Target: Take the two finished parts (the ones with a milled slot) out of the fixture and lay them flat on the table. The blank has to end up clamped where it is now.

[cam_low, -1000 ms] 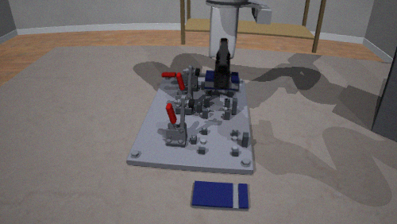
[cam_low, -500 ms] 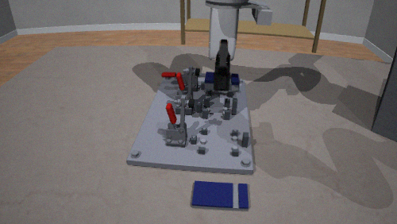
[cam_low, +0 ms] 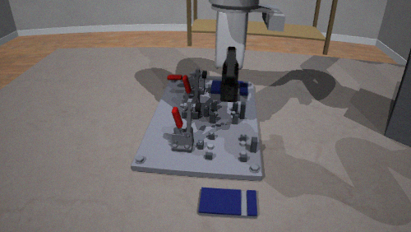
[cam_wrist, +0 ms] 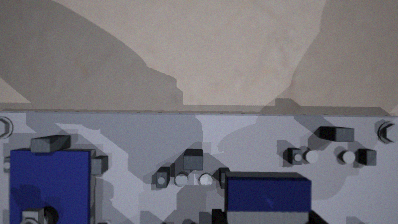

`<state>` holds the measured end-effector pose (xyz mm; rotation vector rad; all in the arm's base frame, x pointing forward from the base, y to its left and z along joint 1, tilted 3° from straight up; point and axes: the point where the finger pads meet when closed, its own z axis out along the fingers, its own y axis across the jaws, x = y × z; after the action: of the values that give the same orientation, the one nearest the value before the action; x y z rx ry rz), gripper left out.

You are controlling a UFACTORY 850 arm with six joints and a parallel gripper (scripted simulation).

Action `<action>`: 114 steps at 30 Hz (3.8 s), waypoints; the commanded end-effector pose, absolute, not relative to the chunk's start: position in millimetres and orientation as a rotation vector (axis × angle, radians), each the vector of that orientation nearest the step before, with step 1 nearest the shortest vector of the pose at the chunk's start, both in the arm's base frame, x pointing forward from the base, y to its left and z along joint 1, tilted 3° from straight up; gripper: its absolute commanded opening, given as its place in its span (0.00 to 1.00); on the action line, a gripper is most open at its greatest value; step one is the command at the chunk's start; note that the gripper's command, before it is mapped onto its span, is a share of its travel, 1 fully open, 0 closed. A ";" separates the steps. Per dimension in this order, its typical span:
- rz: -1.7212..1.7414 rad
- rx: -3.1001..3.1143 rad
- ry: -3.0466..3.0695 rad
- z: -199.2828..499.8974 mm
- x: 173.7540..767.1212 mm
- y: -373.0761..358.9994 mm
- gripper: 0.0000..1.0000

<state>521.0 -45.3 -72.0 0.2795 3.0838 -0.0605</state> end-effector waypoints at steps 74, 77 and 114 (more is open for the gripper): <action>-0.060 0.280 3.083 -77.5 556.1 137.7 0.00; -0.060 0.280 3.083 -77.6 556.1 137.7 0.00; -0.060 0.280 3.083 -77.0 568.0 135.5 0.00</action>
<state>560.8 136.3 -78.2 0.2798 3.0846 -0.0615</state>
